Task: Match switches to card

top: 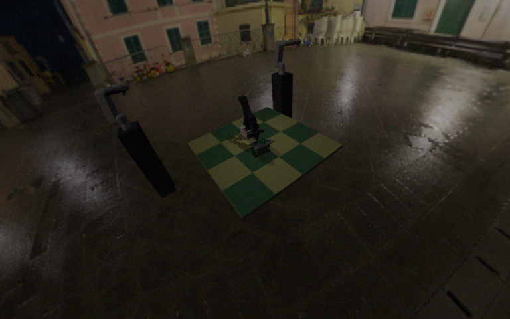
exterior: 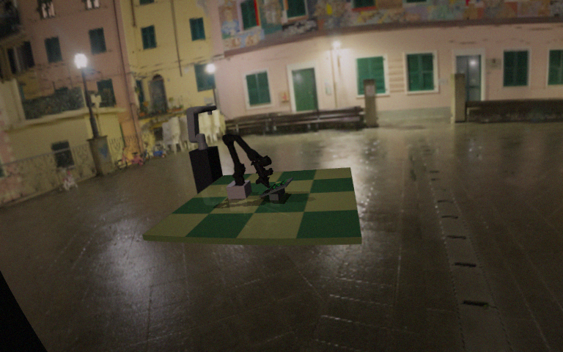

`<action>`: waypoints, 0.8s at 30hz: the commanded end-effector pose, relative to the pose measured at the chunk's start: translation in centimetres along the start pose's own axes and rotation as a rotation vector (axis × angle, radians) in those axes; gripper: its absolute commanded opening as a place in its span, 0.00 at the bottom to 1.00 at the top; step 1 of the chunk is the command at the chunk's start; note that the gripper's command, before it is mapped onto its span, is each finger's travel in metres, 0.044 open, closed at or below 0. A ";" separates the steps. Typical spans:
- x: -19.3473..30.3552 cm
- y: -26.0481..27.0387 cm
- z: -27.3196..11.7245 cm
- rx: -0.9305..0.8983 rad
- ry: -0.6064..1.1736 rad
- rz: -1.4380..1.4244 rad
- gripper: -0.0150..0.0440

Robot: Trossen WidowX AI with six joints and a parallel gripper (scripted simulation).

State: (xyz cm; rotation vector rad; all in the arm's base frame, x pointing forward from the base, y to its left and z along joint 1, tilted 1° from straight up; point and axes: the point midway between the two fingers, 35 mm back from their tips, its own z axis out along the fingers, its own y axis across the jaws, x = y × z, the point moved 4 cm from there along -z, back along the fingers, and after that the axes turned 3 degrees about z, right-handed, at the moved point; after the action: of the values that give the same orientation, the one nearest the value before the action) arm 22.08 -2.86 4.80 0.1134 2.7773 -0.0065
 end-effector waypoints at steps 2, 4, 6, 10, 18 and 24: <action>0.0 0.0 0.0 0.001 -0.001 0.005 0.25; 0.0 0.0 0.0 0.001 -0.001 0.005 0.25; 0.0 0.0 0.1 0.001 -0.001 0.005 0.25; 0.0 0.0 0.1 0.001 -0.001 0.005 0.25; 0.0 0.0 0.2 0.001 -0.001 0.005 0.25; 0.0 0.0 0.3 0.001 -0.001 0.005 0.25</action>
State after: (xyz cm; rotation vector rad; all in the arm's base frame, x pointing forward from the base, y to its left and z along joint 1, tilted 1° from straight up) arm 22.16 -2.87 4.59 0.1128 2.7775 -0.0064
